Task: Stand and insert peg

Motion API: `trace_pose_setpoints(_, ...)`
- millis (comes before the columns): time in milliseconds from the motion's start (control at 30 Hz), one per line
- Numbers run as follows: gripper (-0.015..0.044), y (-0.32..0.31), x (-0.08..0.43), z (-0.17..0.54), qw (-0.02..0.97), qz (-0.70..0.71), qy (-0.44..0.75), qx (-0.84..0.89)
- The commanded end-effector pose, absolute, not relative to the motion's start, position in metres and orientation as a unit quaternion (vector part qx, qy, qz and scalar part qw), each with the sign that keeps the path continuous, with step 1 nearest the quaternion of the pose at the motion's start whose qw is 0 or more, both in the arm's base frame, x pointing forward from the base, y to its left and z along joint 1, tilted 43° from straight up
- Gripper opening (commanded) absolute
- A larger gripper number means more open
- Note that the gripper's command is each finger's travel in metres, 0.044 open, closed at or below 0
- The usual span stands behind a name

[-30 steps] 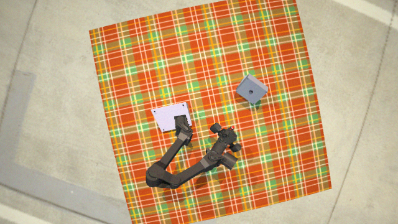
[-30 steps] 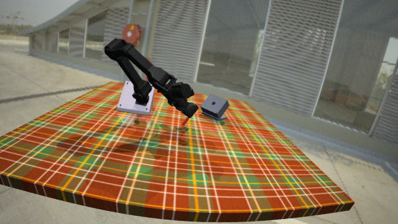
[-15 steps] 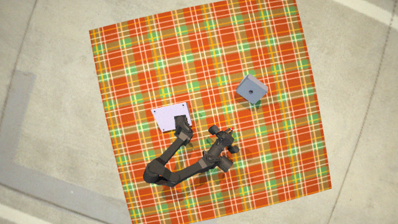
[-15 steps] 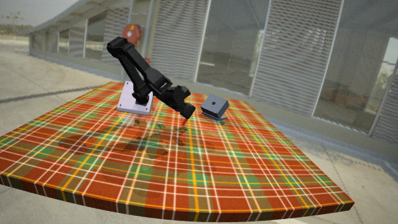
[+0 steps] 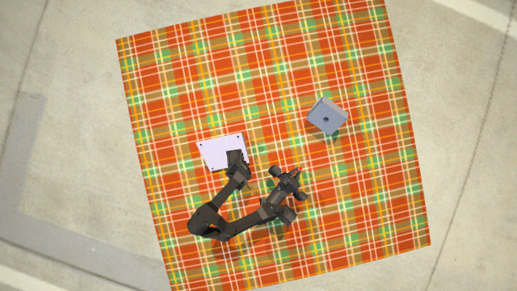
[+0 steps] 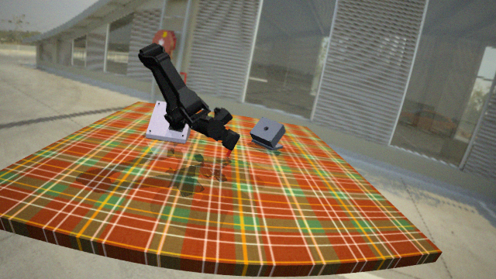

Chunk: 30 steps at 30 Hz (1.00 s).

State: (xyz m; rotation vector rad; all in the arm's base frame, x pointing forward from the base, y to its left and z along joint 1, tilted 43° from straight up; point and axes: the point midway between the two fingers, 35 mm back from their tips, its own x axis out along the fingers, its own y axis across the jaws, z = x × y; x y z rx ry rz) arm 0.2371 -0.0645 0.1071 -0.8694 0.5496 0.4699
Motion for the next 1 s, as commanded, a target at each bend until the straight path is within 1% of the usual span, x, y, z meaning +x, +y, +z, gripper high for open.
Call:
trace_pose_setpoints(0,0.0049,-0.065,0.234,0.106,0.849,0.234,0.244,-0.406)
trace_pose_setpoints(833,0.0049,-0.075,0.220,0.108,0.870,0.277,0.152,-0.379)
trace_pose_setpoints(967,0.0049,-0.073,0.221,0.109,0.866,0.269,0.170,-0.385)
